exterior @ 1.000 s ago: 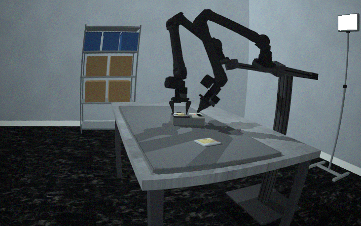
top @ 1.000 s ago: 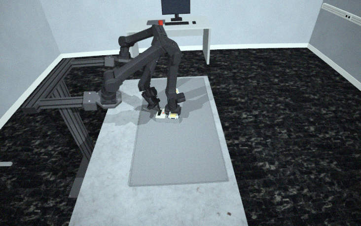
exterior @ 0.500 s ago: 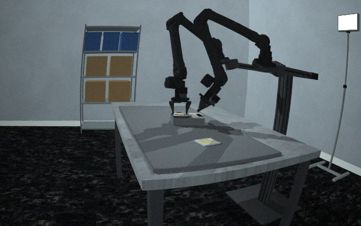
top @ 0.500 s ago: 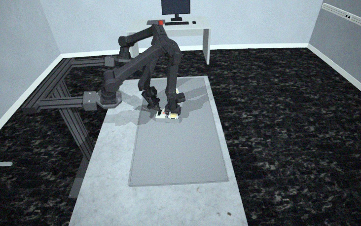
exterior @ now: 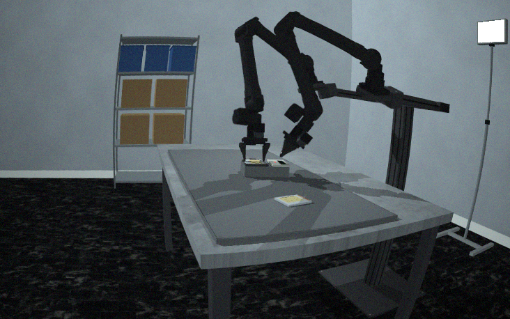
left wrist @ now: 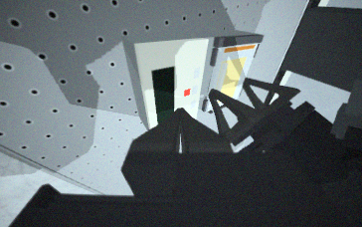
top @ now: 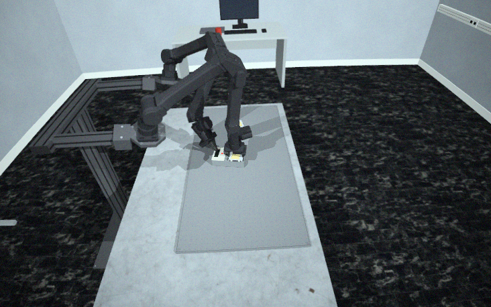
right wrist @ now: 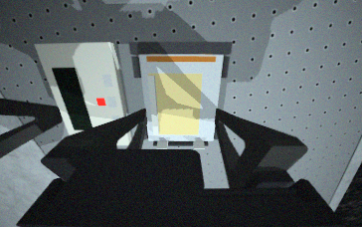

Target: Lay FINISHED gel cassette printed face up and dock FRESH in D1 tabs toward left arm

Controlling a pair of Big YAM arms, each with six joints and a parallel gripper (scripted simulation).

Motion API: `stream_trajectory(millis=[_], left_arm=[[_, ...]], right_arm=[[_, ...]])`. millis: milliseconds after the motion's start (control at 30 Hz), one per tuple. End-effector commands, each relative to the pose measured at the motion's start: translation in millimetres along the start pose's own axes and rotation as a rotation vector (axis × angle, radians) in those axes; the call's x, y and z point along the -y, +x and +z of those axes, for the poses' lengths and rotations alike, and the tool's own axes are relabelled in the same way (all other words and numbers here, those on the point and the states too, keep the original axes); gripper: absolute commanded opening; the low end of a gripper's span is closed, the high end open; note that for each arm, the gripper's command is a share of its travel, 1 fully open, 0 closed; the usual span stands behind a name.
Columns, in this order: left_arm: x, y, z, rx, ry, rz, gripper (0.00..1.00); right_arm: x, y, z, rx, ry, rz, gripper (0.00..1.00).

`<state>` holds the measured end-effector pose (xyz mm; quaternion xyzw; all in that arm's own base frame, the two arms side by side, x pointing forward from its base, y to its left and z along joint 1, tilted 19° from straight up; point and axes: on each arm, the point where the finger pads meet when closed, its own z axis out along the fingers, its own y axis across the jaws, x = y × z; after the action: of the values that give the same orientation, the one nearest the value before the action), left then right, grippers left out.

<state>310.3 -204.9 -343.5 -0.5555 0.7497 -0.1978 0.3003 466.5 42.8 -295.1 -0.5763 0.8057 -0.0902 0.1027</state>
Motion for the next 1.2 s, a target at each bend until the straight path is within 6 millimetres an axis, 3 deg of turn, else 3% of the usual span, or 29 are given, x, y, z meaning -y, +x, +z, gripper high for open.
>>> stream_trajectory(millis=[0, 1167], left_arm=[[18, 10, -12, -0.022, 0.037, -0.019, 0.00], [17, 9, -42, -0.021, 0.033, -0.022, 0.00]], right_arm=[[3, -4, -2, 0.011, 0.005, -0.003, 0.00], [3, -4, -2, 0.011, 0.005, -0.003, 0.00]])
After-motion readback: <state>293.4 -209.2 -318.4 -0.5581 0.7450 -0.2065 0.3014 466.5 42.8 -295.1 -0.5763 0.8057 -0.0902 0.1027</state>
